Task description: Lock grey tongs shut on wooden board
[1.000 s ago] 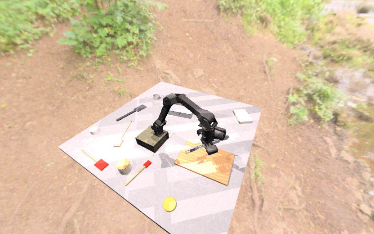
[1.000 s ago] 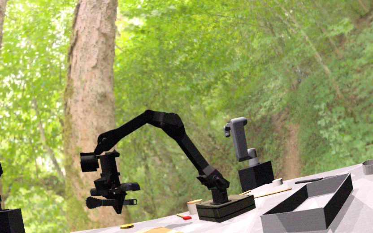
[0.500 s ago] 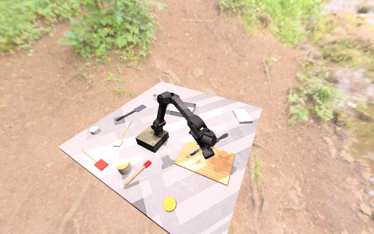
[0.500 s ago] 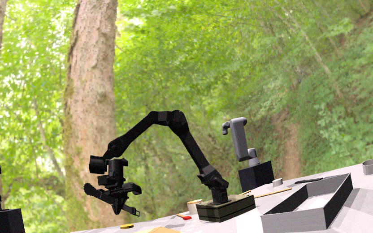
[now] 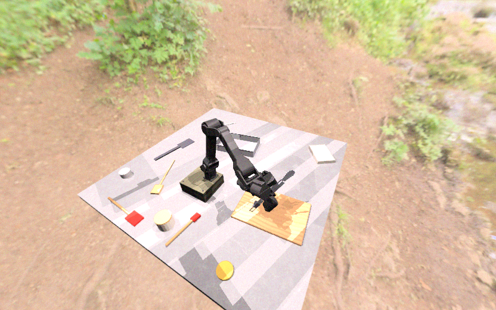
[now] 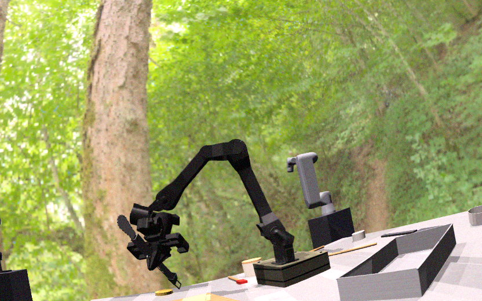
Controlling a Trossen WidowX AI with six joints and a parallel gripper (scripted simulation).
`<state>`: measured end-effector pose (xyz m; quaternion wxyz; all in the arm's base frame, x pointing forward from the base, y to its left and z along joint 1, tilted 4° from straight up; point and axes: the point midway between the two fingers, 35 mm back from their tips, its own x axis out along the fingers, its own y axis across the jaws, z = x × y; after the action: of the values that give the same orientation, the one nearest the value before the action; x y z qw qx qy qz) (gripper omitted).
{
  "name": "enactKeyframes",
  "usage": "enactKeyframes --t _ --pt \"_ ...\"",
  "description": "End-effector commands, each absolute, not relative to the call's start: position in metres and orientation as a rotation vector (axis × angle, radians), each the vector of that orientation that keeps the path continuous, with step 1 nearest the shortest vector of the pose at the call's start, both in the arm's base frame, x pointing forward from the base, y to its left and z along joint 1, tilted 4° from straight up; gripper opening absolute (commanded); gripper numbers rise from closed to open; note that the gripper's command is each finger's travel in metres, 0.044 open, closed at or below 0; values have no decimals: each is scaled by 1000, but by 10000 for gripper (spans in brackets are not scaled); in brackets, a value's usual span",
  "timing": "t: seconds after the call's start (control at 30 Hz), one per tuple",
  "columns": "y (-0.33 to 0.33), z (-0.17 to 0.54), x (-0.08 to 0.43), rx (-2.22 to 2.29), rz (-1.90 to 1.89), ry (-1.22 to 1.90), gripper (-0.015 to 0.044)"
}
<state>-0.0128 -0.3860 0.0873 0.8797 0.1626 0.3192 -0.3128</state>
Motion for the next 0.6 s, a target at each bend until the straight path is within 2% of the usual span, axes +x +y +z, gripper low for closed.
enactKeyframes --t 0.0,0.57 --pt "-380 98 -16 260 -662 570 -150" --pt "-377 100 -17 239 -664 540 -150"
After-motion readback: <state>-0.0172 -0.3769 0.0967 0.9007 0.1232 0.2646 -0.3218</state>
